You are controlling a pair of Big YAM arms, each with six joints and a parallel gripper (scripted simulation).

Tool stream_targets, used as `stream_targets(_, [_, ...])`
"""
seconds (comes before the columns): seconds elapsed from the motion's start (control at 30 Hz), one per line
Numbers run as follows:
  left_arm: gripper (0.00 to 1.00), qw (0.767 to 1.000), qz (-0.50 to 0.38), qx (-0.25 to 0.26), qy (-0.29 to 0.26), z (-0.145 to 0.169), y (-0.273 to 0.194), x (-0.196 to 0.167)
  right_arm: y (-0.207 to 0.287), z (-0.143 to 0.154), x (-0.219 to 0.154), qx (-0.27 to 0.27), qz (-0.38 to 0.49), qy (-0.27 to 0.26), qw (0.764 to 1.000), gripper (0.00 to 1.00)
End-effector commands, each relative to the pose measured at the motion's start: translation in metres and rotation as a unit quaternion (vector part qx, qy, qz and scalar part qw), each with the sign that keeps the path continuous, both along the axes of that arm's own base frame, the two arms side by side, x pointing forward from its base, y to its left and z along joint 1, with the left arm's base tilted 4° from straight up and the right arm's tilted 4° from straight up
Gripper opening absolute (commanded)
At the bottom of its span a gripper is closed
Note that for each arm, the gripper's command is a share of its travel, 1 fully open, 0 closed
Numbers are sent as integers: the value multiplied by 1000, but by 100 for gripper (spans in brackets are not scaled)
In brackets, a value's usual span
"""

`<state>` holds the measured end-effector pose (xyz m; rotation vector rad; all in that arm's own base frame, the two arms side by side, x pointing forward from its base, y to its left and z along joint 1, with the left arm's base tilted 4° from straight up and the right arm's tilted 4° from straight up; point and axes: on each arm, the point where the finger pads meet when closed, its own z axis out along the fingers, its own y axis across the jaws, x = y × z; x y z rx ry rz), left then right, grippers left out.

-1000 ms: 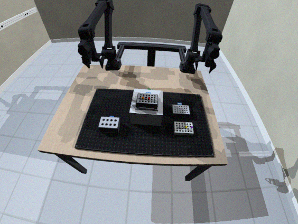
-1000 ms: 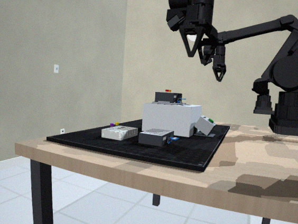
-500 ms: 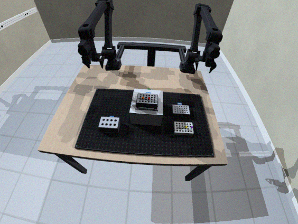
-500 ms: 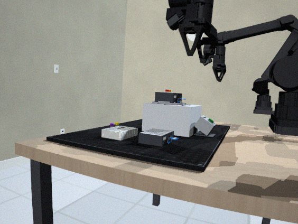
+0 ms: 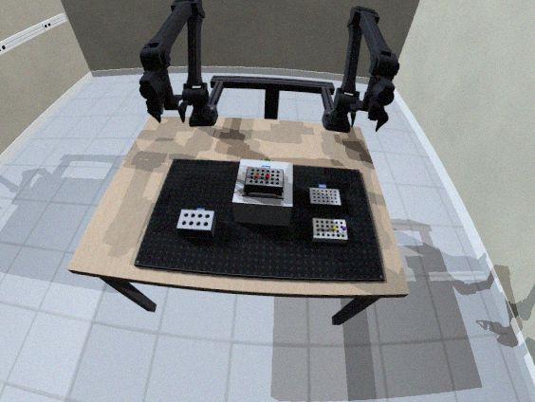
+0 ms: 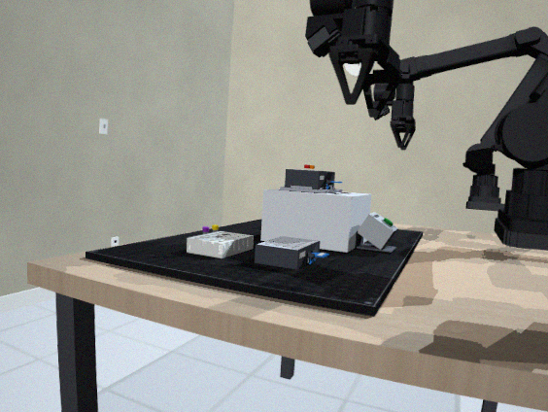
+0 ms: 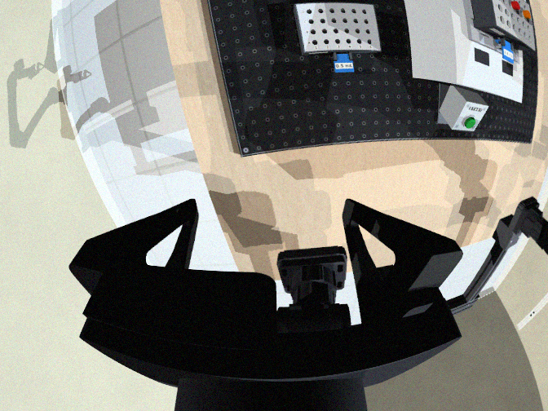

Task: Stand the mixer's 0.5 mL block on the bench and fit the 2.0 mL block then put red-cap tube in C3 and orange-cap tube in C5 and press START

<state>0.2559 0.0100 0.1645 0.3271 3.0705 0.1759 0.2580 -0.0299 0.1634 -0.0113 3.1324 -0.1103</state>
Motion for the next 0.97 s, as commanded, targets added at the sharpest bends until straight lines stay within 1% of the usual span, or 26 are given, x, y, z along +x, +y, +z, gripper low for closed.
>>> stream_targets(0.0, [100,1000,-1,-2,-12,8,-2,7,-1,15,14,-1,-1,-22,1000,100])
stream_targets(0.17, [100,1000,-1,-2,-23,17,-2,13,-1,7,7,-1,-1,-12,1000,100])
stream_targets(0.37, [100,1000,-1,-2,-26,19,-2,15,0,0,2,0,-2,-3,1000,100])
stream_targets(0.7, [100,1000,-1,-3,-31,23,-2,18,-1,13,13,-1,-2,-20,1000,100])
stream_targets(0.93, [100,1000,-1,-3,-31,23,-2,18,-1,13,13,-1,-2,-20,1000,100])
